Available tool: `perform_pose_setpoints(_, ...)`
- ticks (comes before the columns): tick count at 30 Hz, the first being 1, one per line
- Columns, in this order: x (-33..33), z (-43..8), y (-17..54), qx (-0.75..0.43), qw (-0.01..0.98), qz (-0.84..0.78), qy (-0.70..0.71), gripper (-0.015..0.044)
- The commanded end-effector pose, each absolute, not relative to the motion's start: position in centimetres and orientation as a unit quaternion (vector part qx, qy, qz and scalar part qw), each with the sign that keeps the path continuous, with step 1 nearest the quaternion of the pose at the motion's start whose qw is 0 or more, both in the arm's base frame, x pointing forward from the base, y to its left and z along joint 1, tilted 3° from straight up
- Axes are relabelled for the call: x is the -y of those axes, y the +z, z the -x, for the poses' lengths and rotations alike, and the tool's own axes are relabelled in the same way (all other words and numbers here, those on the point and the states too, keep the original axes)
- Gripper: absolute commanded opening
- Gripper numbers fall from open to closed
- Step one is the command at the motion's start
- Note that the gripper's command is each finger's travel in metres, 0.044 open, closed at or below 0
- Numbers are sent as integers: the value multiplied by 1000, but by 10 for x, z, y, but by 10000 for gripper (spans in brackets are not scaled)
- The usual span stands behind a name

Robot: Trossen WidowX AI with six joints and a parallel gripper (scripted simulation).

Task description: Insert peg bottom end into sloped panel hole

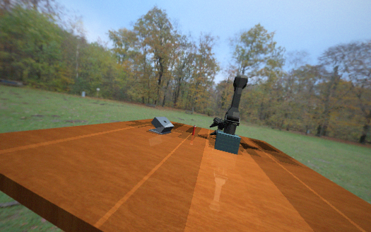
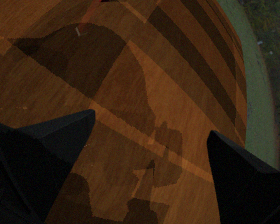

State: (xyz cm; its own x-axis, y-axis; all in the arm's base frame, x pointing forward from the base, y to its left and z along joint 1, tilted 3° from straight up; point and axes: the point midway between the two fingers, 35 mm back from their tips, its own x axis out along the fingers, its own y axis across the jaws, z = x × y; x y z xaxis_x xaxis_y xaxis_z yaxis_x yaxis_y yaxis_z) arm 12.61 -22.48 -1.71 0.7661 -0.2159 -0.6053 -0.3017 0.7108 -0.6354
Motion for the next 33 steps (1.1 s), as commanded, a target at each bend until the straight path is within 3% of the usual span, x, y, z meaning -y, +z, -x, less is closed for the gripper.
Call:
perform_pose_setpoints(1,225,-126,-17,-342,860,378,25,426)
perform_pose_setpoints(33,211,-187,-20,-464,878,101,63,440)
